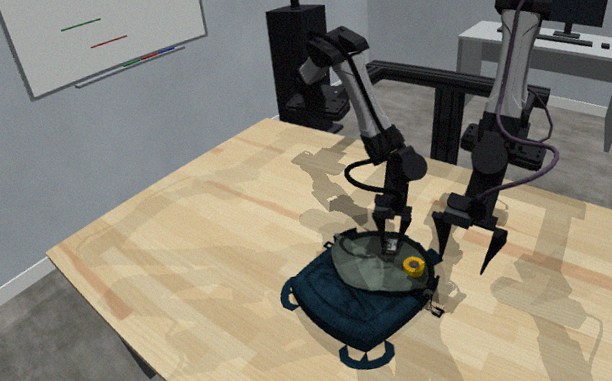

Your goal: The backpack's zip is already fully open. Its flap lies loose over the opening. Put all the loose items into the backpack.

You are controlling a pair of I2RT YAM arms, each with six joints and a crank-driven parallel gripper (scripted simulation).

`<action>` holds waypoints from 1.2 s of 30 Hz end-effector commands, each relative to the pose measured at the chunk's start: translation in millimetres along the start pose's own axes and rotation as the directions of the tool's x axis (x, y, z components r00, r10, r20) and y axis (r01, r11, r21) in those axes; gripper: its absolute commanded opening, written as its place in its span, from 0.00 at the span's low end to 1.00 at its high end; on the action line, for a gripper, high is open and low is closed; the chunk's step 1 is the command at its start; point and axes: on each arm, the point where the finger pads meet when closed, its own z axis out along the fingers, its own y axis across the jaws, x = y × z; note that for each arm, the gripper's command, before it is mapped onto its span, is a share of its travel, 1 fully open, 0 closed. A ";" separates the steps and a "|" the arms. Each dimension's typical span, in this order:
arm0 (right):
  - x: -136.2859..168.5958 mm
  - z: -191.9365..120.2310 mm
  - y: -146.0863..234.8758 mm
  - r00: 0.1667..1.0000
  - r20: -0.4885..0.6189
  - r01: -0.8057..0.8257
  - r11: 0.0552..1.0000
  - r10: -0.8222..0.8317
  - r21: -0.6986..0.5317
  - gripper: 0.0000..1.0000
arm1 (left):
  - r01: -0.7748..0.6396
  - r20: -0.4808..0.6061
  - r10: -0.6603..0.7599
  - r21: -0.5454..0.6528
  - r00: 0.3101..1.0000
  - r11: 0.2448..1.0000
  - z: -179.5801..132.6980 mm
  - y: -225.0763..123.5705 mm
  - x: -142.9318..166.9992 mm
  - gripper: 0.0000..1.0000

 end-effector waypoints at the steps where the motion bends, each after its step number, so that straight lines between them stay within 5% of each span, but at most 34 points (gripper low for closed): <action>1: -3.8 6.8 5.6 1.000 0.011 0.001 1.000 -0.001 -0.013 0.31 | -0.003 0.026 0.003 0.001 1.000 1.000 3.0 0.1 -13.3 0.90; 12: 8.6 22.8 4.7 1.000 0.013 -0.002 1.000 0.002 -0.012 0.31 | -0.003 0.026 0.003 0.001 1.000 1.000 3.4 0.4 -13.7 0.90; 15: -24.0 13.8 12.0 0.997 0.061 -0.037 0.999 0.039 -0.031 0.31 | -0.003 0.026 0.003 0.001 1.000 1.000 3.4 0.4 -13.7 0.90; 22: 6.6 25.8 6.0 1.000 0.018 -0.005 1.000 0.005 -0.011 0.31 | -0.003 0.027 0.003 0.001 1.000 1.000 3.2 0.6 -13.7 0.90; 36: 5.7 28.8 7.5 1.000 0.025 -0.010 1.000 0.010 -0.016 0.31 | -0.003 0.027 0.003 0.001 1.000 1.000 2.7 0.9 -13.1 0.90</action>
